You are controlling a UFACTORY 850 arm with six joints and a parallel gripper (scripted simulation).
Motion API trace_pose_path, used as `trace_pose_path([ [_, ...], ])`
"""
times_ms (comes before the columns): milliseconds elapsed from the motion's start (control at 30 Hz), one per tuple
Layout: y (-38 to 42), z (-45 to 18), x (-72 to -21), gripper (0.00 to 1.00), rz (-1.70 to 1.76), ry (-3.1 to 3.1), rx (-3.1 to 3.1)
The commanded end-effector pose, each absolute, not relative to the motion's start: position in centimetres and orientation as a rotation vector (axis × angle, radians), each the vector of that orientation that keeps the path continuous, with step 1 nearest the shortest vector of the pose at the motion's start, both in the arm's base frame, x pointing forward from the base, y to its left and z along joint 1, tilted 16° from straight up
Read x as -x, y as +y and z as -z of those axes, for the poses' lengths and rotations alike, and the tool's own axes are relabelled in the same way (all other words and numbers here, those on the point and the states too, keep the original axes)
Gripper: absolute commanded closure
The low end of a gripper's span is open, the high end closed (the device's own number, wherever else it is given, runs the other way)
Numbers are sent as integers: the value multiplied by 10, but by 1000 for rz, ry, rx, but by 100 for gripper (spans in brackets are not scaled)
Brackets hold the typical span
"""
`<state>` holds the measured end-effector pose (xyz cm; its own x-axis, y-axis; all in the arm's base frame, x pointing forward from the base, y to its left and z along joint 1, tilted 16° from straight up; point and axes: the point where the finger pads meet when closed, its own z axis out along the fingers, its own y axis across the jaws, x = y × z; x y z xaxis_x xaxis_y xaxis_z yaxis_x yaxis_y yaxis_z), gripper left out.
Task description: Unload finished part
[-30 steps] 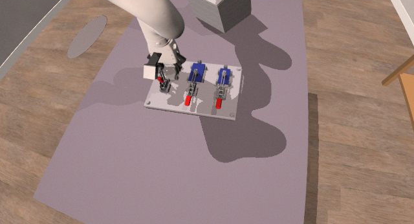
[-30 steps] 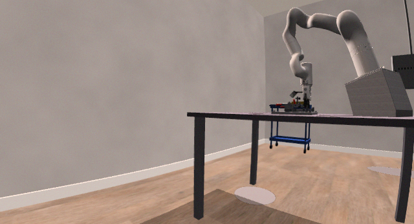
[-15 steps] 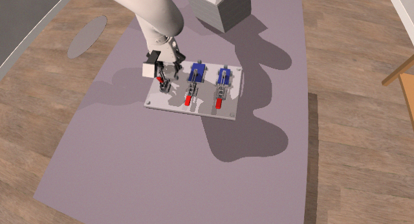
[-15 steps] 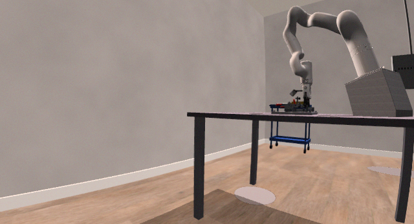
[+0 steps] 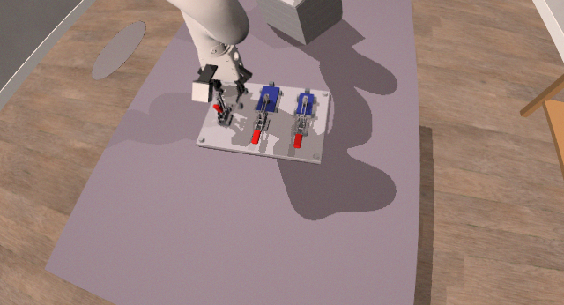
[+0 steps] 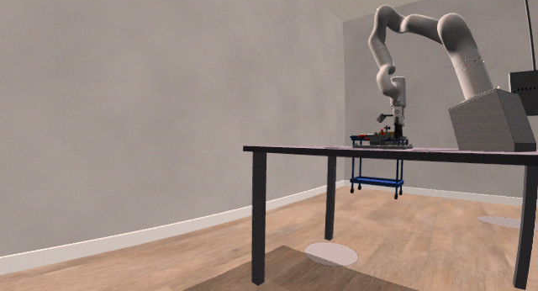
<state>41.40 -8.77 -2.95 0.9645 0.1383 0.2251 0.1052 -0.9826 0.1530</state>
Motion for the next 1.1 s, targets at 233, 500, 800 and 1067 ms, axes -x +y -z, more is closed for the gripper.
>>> trace_pose_path([
  [233,-87,21,-412,100,-357,185,-2974],
  [500,-86,19,-412,100,-357,185,-2974],
  [800,-86,19,-412,100,-357,185,-2974],
  [1067,-86,12,-408,100,-357,185,-2974],
])
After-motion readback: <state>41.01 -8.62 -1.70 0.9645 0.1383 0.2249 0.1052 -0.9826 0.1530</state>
